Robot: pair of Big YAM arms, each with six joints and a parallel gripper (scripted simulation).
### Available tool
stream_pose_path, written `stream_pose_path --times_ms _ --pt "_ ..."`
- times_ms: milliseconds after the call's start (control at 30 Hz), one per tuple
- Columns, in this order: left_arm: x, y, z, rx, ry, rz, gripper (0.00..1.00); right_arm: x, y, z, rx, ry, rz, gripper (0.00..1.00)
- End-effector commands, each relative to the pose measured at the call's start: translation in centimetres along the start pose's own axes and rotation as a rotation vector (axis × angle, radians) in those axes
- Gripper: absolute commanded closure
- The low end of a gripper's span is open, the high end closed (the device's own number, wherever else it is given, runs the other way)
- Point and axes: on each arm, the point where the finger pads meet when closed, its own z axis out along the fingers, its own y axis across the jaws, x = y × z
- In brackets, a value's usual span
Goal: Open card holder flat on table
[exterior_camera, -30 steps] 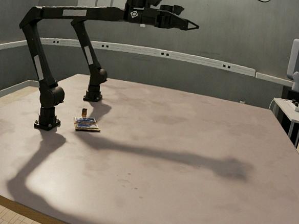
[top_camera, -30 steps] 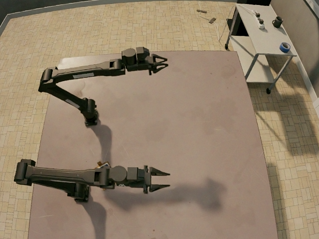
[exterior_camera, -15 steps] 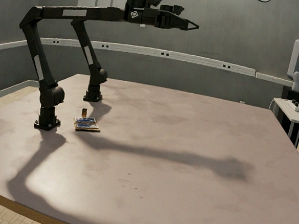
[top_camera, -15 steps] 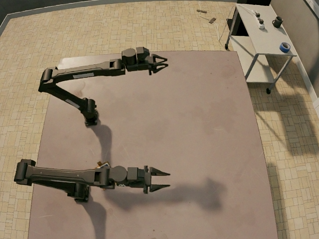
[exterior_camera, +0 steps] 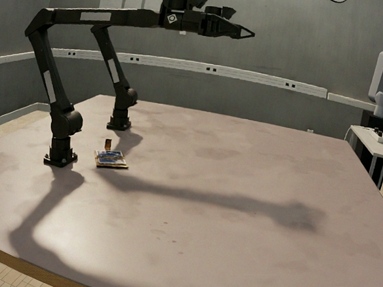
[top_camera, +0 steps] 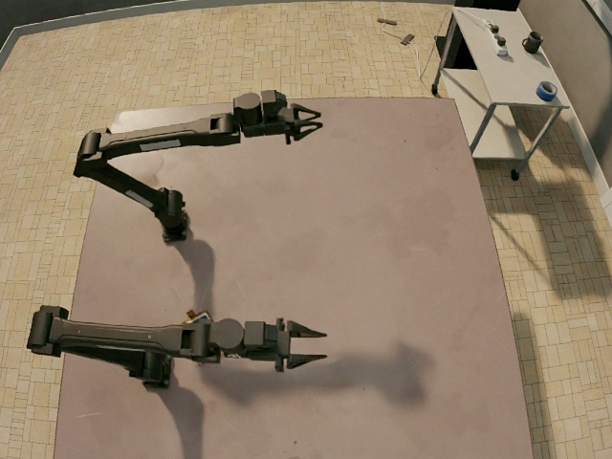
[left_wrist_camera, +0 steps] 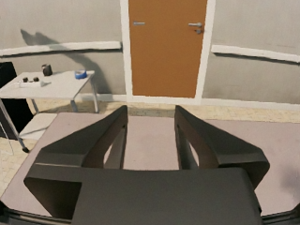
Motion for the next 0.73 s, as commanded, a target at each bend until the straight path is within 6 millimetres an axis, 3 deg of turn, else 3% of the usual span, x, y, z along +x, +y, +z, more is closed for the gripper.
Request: stream_pose_path --times_ms 0,700 --pt "-1.65 -0.43 0.00 0.007 -0.027 0.006 0.64 -2.85 0.63 0.42 -0.014 -0.057 -0.012 0.57" --pt "-1.64 -0.37 0.08 0.006 -0.025 0.010 0.64 -2.41 0.62 0.38 -0.014 -0.050 -0.012 0.57"
